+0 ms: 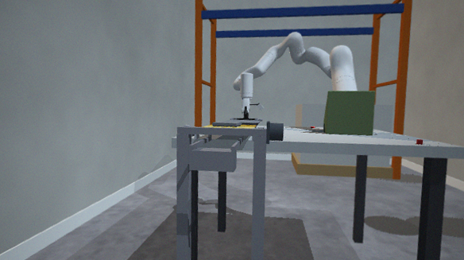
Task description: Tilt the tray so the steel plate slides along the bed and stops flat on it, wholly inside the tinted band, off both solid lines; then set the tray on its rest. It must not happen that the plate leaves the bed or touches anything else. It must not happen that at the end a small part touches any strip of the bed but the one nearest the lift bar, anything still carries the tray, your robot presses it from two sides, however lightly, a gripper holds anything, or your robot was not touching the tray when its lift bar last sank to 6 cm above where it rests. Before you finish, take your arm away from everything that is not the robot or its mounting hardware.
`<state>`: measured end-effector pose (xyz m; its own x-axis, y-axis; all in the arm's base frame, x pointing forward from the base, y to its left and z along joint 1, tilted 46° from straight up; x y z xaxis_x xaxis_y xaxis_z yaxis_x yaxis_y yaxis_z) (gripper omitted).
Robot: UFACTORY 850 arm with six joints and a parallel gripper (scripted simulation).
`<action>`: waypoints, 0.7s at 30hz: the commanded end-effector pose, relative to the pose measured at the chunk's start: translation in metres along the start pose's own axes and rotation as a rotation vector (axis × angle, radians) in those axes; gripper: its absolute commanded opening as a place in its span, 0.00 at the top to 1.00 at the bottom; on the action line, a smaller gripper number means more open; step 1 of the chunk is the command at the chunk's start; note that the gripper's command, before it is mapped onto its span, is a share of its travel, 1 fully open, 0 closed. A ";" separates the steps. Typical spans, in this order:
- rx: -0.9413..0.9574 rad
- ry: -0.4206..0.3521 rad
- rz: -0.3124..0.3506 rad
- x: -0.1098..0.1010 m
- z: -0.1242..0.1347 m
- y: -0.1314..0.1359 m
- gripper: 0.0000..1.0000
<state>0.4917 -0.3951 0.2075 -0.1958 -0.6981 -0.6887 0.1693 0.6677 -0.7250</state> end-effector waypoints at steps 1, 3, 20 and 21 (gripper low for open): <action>0.001 -0.001 0.000 -0.001 0.001 0.000 1.00; 0.001 -0.001 0.000 -0.001 0.001 0.000 1.00; 0.001 -0.001 0.000 -0.001 0.001 0.000 0.60; 0.001 -0.001 0.000 -0.001 0.001 0.000 0.60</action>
Point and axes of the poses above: the point where the finger pads meet when closed, its own x axis out along the fingers, its own y axis across the jaws, z = x × y, the point moved 6 cm from there along -x, back along the fingers, and after that the axes turned 4 degrees about x, right-handed, at the moved point
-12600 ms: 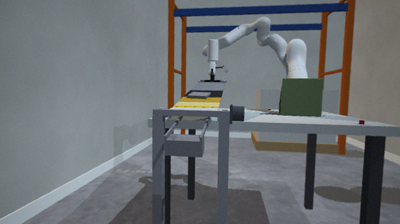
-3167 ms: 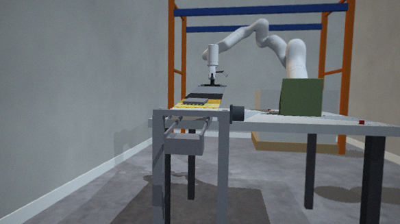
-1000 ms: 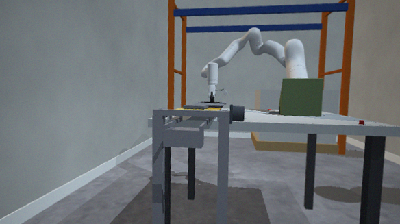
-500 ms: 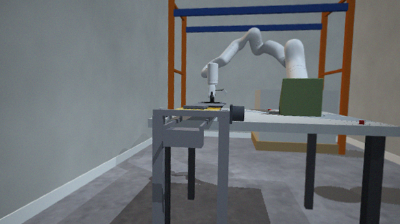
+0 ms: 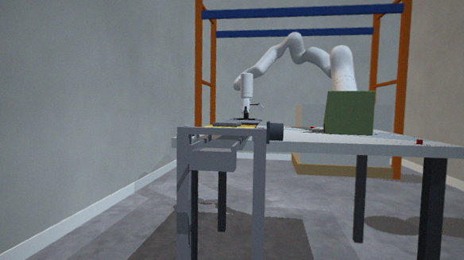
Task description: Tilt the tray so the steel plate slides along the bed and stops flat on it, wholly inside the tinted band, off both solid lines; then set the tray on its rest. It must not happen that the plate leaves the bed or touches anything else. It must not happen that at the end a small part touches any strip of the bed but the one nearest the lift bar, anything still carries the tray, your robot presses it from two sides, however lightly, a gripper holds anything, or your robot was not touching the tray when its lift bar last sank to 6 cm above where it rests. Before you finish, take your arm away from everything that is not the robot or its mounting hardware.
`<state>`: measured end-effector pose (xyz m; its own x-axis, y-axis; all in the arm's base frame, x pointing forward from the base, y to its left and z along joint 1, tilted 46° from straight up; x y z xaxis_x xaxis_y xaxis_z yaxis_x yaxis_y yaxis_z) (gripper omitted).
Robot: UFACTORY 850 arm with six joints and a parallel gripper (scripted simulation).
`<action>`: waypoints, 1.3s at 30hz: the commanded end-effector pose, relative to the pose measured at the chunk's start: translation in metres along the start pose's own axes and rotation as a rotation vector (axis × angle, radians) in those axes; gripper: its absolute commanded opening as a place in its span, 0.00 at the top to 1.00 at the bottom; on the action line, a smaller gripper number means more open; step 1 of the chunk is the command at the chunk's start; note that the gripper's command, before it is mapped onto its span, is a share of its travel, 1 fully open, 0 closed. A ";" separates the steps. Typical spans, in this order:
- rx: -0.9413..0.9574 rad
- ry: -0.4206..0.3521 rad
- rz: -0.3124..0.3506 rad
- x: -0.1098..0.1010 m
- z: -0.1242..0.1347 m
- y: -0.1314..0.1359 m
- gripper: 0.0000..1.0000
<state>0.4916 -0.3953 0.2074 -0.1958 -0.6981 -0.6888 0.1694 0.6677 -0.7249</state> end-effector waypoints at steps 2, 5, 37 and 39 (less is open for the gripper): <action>0.000 -0.002 0.000 -0.001 0.001 0.000 0.60; 0.000 -0.002 0.000 -0.001 0.001 0.000 0.60; 0.000 -0.002 0.000 -0.067 0.001 0.000 0.60; 0.000 -0.002 0.000 -0.077 0.001 0.000 0.60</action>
<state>0.5027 -0.3554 0.2465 -0.1959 -0.6980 -0.6888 0.1691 0.6679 -0.7248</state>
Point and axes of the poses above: the point where the finger pads meet when closed, its own x axis out along the fingers, its own y axis across the jaws, z = x × y, the point moved 6 cm from there along -x, back along the fingers, and after that the axes turned 4 degrees about x, right-handed, at the moved point
